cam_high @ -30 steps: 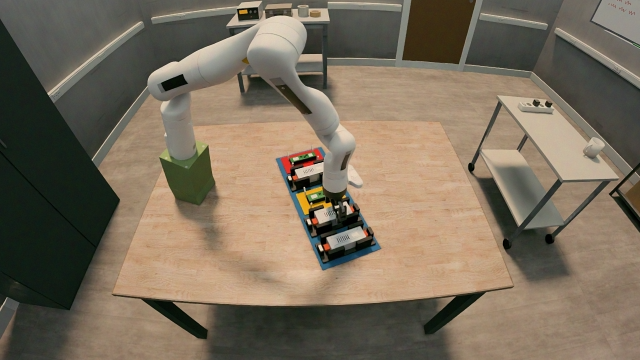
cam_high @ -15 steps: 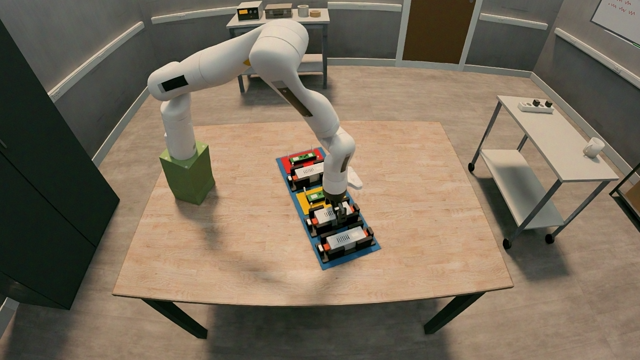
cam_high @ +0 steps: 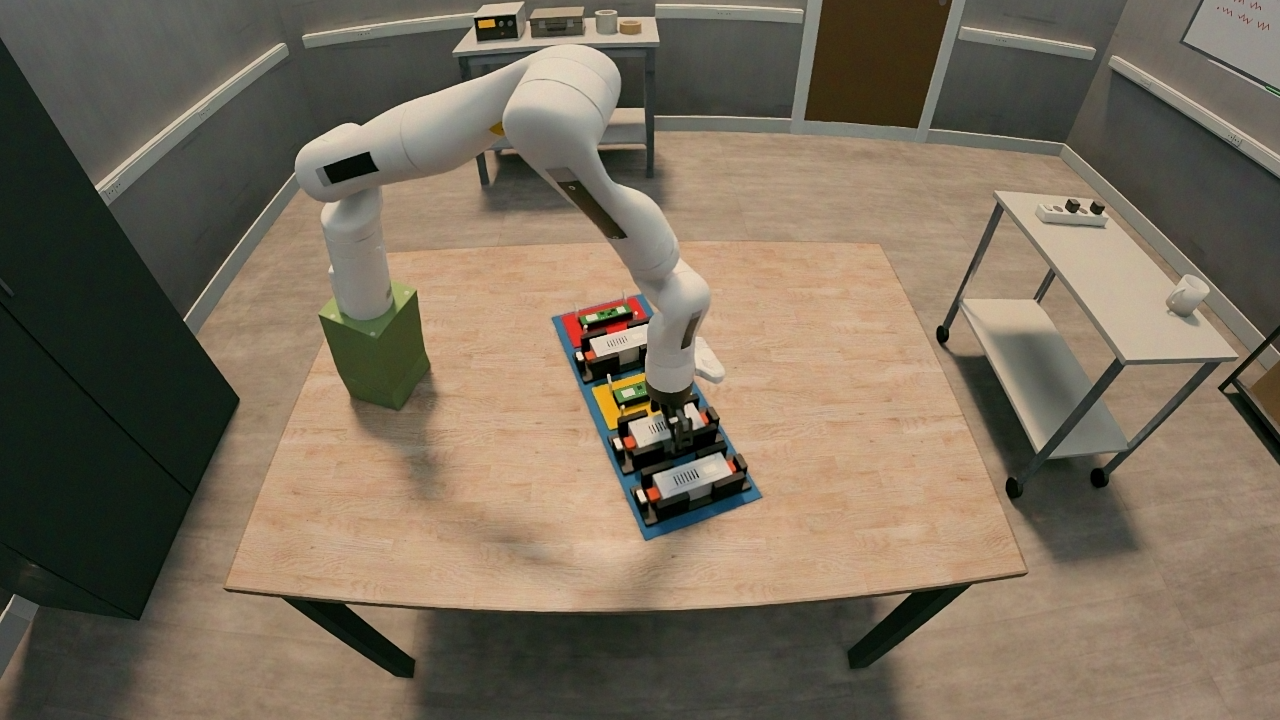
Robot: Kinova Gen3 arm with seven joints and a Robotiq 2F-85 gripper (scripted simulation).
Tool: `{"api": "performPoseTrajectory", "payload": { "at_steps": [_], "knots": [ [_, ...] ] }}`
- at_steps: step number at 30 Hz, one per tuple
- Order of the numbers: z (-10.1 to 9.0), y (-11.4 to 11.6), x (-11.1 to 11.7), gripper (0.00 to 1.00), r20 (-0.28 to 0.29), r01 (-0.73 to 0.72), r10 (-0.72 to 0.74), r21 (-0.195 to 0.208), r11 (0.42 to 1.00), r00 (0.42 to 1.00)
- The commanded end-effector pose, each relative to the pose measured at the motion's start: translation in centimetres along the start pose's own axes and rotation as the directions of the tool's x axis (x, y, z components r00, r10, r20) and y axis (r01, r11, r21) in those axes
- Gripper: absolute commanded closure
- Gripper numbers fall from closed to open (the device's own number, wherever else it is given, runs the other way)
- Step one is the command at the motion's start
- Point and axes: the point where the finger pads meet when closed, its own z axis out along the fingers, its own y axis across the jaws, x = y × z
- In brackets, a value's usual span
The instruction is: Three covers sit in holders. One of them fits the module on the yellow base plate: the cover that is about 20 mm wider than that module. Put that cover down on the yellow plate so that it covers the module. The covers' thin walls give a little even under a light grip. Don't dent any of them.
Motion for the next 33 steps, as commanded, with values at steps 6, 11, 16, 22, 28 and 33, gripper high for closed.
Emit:
{"api": "performPoseTrajectory", "payload": {
  "at_steps": [6,11,16,22,28,33],
  "knots": [
    [0.45,0.05,0.08,0.0,-0.002,0.0,0.0,-0.001,1.0,1.0],
    [0.44,0.05,0.08,0.3,-0.002,0.0,0.0,-0.001,1.0,1.0],
    [0.44,0.05,0.08,0.3,-0.002,0.0,0.0,-0.001,1.0,1.0],
    [0.44,0.05,0.08,0.3,-0.002,0.0,0.0,-0.001,1.0,1.0],
    [0.44,0.05,0.08,0.3,-0.002,0.0,0.0,-0.001,1.0,1.0],
    [0.44,0.05,0.08,0.3,-0.002,0.0,0.0,-0.001,1.0,1.0]
  ]
}}
